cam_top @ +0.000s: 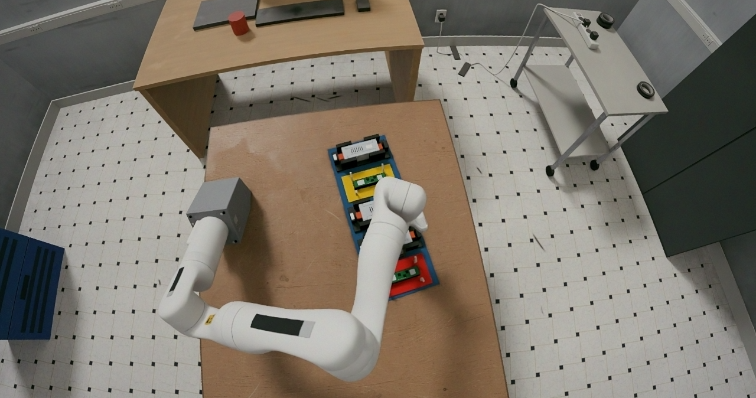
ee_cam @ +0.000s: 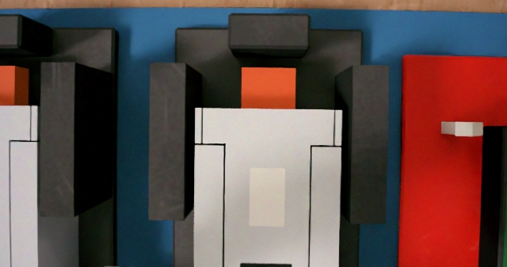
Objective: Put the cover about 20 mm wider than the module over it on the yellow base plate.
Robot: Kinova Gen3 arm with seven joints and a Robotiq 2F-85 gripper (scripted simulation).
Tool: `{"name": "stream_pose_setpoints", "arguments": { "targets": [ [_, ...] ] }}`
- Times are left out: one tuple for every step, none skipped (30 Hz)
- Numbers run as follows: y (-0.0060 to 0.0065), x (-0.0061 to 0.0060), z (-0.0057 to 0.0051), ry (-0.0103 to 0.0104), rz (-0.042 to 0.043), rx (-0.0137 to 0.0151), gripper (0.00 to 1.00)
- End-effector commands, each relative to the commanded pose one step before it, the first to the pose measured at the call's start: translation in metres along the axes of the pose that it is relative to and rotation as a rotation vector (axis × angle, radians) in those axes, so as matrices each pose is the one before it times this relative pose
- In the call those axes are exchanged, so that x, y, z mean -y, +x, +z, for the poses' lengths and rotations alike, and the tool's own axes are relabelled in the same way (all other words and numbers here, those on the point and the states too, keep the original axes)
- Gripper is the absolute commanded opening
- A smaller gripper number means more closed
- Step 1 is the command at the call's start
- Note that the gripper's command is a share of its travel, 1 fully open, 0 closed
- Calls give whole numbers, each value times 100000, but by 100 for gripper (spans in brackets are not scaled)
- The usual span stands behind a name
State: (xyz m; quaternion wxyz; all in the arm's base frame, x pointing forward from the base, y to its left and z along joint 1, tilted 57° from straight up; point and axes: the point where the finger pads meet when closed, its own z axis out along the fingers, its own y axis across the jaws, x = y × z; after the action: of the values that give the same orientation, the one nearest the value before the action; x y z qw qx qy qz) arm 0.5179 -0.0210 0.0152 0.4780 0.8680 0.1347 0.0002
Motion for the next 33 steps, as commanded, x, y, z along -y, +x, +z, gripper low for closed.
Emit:
{"name": "stream_pose_setpoints", "arguments": {
  "targets": [
    [56, 23, 172, 52, 0, -214, 100],
    [0, 0, 101, 0, 0, 0, 100],
    [0, 0, 101, 0, 0, 0, 100],
    [0, 0, 101, 0, 0, 0, 100],
    [0, 0, 101, 0, 0, 0, 100],
    [0, 0, 101, 0, 0, 0, 100],
    [0, 0, 101, 0, 0, 0, 100],
    [0, 0, 0, 0, 0, 0, 100],
    [0, 0, 0, 0, 0, 0, 100],
    [0, 0, 0, 0, 0, 0, 100],
    [0, 0, 0, 0, 0, 0, 100],
    [0, 0, 0, 0, 0, 0, 100],
    [0, 0, 0, 0, 0, 0, 100],
    [0, 0, 0, 0, 0, 0, 100],
    [0, 0, 95, 0, 0, -1, 100],
    [0, 0, 101, 0, 0, 0, 100],
    [0, 0, 101, 0, 0, 0, 100],
    [0, 0, 101, 0, 0, 0, 100],
    [0, 0, 101, 0, 0, 0, 100],
    [0, 0, 101, 0, 0, 0, 100],
    [0, 0, 101, 0, 0, 0, 100],
    [0, 0, 101, 0, 0, 0, 100],
    [0, 0, 101, 0, 0, 0, 100],
    [0, 0, 101, 0, 0, 0, 100],
    [0, 0, 0, 0, 0, 0, 100],
    [0, 0, 0, 0, 0, 0, 100],
    [0, 0, 0, 0, 0, 0, 100],
    [0, 0, 0, 0, 0, 0, 100],
    [0, 0, 0, 0, 0, 0, 100],
    [0, 0, 0, 0, 0, 0, 100],
    [0, 0, 0, 0, 0, 0, 100],
    [0, 0, 95, 0, 0, -1, 100],
    [0, 0, 101, 0, 0, 0, 100]
  ]
}}
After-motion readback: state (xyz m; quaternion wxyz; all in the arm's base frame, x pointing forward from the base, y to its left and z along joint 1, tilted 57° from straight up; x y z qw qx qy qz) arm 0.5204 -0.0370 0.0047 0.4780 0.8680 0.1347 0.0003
